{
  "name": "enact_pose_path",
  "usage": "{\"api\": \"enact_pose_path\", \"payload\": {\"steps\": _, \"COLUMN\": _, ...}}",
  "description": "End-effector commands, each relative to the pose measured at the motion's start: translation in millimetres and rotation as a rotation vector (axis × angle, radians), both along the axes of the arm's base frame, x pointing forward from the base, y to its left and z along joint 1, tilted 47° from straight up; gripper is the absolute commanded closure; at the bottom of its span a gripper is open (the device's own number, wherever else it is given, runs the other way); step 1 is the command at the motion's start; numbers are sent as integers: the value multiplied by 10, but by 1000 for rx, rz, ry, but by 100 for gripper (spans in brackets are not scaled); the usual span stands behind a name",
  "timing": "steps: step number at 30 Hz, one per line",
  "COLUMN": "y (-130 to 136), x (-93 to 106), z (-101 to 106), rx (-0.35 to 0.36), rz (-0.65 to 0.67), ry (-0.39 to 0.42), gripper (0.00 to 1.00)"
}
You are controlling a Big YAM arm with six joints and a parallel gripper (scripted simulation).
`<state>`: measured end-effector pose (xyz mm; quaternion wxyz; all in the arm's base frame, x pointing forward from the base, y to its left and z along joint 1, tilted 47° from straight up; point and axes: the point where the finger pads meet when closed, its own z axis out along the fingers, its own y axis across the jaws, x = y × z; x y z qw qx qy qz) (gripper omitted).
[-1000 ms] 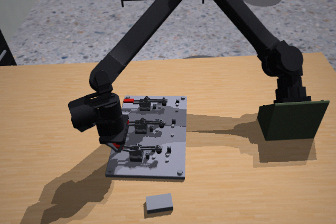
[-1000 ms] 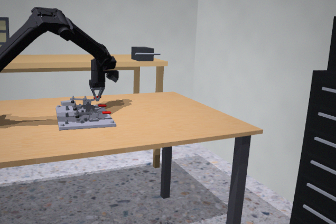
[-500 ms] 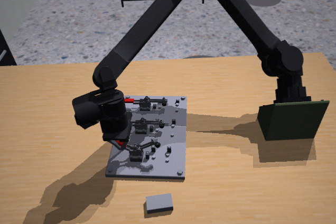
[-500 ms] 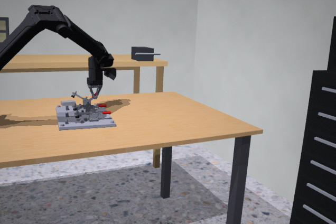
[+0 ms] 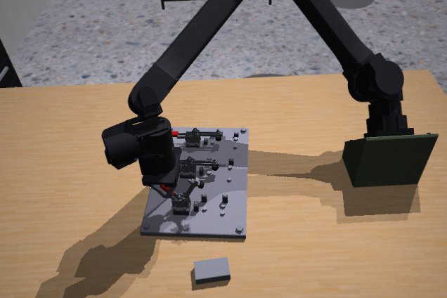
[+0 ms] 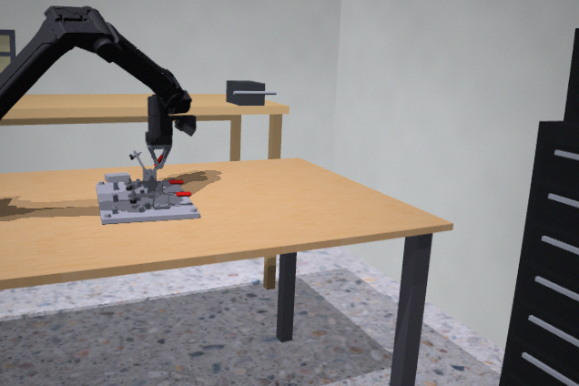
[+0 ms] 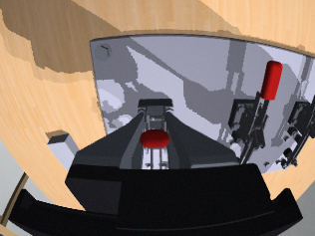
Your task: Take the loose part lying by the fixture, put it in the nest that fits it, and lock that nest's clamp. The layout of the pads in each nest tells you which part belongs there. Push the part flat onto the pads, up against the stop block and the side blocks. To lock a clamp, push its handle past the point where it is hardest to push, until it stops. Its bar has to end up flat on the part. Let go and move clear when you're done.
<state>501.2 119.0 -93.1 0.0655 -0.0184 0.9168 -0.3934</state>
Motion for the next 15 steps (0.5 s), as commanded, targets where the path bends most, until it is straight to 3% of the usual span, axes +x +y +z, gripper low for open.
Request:
{"api": "enact_pose_path", "payload": {"steps": 1, "y": 175, "x": -151, "z": 131, "rx": 1, "rz": 16, "ry": 10, "gripper": 100}}
{"api": "enact_pose_path", "payload": {"steps": 15, "y": 169, "x": -199, "z": 125, "rx": 1, "rz": 15, "ry": 10, "gripper": 100}}
